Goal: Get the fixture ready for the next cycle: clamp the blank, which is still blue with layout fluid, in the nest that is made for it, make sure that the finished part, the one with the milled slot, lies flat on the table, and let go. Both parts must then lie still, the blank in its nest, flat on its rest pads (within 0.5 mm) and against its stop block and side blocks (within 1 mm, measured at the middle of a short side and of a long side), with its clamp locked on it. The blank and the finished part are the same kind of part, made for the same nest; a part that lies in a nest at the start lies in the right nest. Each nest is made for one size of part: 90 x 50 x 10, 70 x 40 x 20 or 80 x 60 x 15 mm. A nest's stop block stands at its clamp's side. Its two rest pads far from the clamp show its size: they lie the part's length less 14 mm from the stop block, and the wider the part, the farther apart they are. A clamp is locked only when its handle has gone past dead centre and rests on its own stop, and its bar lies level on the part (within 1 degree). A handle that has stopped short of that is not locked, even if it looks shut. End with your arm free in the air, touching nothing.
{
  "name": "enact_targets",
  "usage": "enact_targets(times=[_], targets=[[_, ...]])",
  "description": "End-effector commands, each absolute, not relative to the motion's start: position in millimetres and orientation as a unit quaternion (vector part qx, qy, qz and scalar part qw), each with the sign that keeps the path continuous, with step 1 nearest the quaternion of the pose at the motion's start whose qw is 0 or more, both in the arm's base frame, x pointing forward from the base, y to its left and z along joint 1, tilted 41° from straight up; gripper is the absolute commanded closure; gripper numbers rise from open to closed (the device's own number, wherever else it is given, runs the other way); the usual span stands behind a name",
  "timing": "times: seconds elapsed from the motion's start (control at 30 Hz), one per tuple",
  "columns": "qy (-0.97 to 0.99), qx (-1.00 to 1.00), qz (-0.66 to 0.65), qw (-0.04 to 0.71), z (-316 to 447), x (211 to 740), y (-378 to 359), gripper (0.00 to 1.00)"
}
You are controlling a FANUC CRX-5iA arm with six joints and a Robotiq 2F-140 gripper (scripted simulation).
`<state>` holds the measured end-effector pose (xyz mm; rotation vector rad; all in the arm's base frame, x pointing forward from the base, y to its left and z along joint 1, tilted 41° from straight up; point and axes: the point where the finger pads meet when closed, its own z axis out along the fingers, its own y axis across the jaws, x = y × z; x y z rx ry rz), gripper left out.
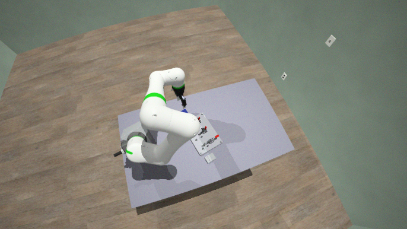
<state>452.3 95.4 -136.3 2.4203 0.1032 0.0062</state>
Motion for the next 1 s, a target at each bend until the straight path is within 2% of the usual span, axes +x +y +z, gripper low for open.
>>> enact_targets(times=[0.0, 0.97], targets=[[0.04, 0.935, 0.003, 0.352, -136.3, 452.4, 95.7, 0.42], [0.04, 0.935, 0.003, 0.352, -138.5, 452.6, 93.8, 0.42]])
